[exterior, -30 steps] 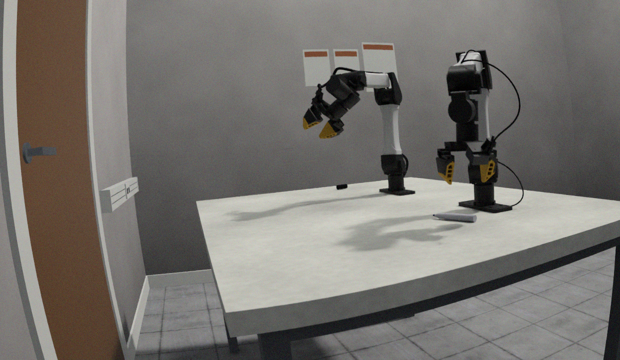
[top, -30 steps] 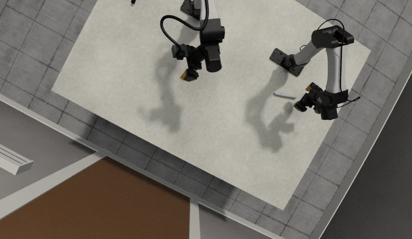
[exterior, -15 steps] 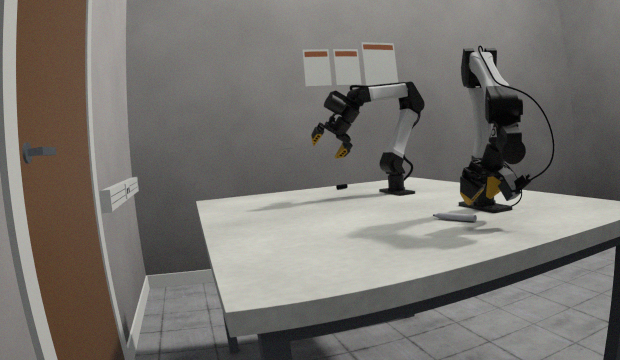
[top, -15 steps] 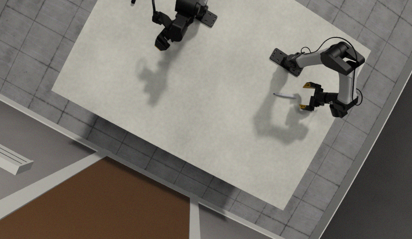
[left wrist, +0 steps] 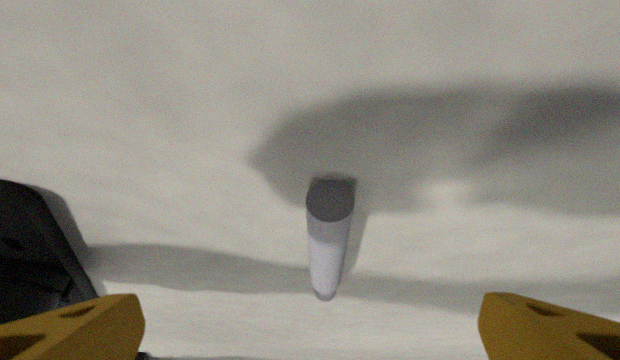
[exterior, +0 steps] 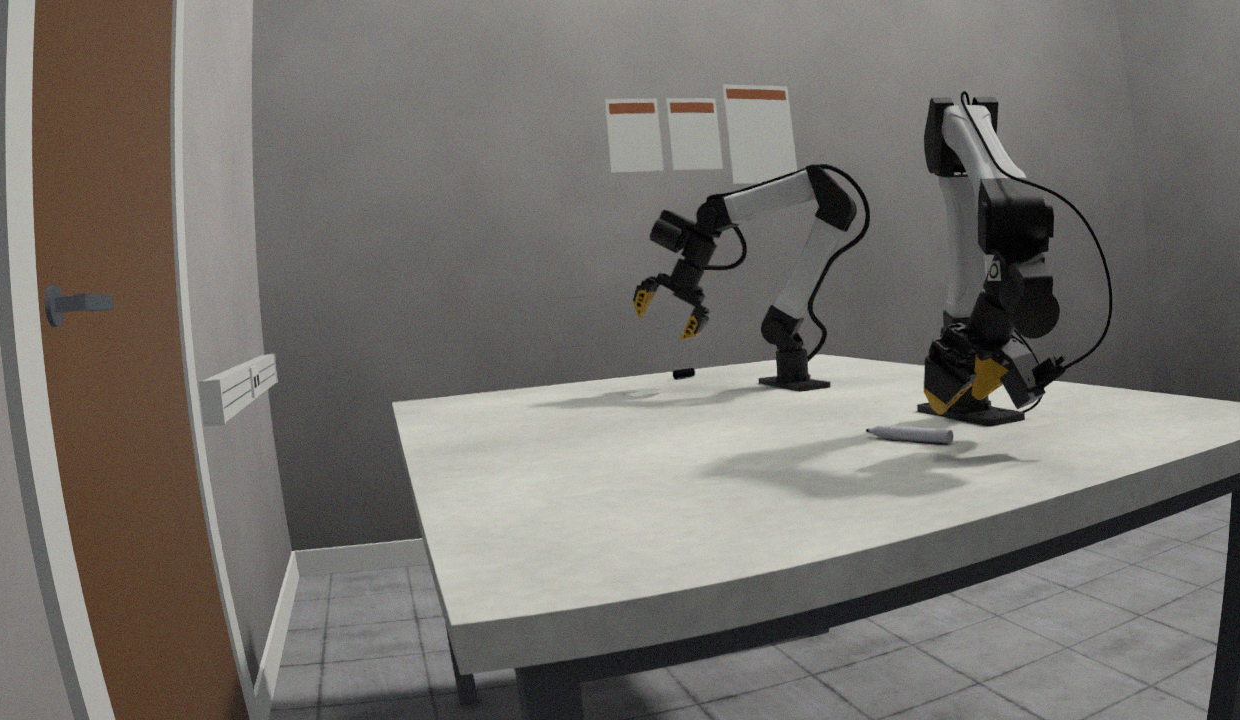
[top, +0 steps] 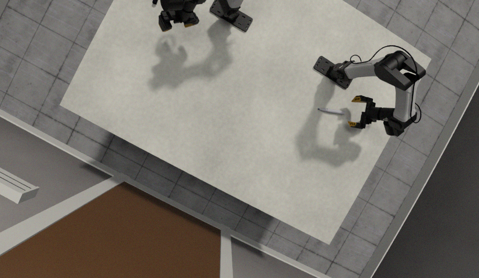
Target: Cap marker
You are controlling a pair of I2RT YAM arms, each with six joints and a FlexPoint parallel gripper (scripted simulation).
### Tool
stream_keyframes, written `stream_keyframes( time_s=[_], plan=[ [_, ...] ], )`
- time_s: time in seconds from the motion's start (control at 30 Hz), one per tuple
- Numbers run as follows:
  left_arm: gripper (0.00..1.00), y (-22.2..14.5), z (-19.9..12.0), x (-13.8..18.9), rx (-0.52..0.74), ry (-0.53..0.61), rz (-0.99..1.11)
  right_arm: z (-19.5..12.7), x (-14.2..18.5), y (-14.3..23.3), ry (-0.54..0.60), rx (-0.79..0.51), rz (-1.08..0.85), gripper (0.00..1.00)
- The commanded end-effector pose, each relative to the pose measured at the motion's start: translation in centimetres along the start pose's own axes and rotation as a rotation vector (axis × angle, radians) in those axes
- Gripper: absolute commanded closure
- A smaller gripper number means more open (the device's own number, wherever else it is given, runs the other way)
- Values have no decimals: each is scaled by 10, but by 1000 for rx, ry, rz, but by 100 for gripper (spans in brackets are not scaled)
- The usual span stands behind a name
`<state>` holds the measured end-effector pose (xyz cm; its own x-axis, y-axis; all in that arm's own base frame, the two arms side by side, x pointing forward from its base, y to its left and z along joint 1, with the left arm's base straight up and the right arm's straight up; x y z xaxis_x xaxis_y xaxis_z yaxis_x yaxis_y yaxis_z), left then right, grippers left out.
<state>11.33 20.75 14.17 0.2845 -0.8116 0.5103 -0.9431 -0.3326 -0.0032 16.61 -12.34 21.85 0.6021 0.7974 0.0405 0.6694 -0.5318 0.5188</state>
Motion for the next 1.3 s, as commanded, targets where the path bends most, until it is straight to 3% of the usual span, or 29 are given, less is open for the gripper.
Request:
stream_keyframes(
  time_s=[0.0,0.5,0.57,0.9,1.17,1.27],
  plan=[
    [0,-3,-11,1,26,-14,-4,7,-4,5,141,1,-12,0],
    [0,-3,-11,1,25,-13,-4,70,-173,3,212,224,674,0],
    [0,-3,-11,1,25,-13,-4,70,-173,3,212,224,674,0],
    [0,-3,-11,1,25,-13,-5,96,-235,-2,240,290,895,0],
    [0,-3,-11,1,25,-12,-5,101,-246,-1,233,279,897,0],
    [33,-5,-9,0,56,-36,6,103,-243,-3,210,322,903,33]
  ],
)
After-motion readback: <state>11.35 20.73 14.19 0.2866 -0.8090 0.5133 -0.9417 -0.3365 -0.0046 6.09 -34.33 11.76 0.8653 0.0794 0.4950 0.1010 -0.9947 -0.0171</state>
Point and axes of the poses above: on each arm, the point where the finger pads meet when closed, its own z axis out along the fingers, its own y axis across the jaws, x = y × z, the point moved 10 cm from there along -z, back along the fingers, and after that the axes turned 3 degrees about z, right-handed, at the moved point
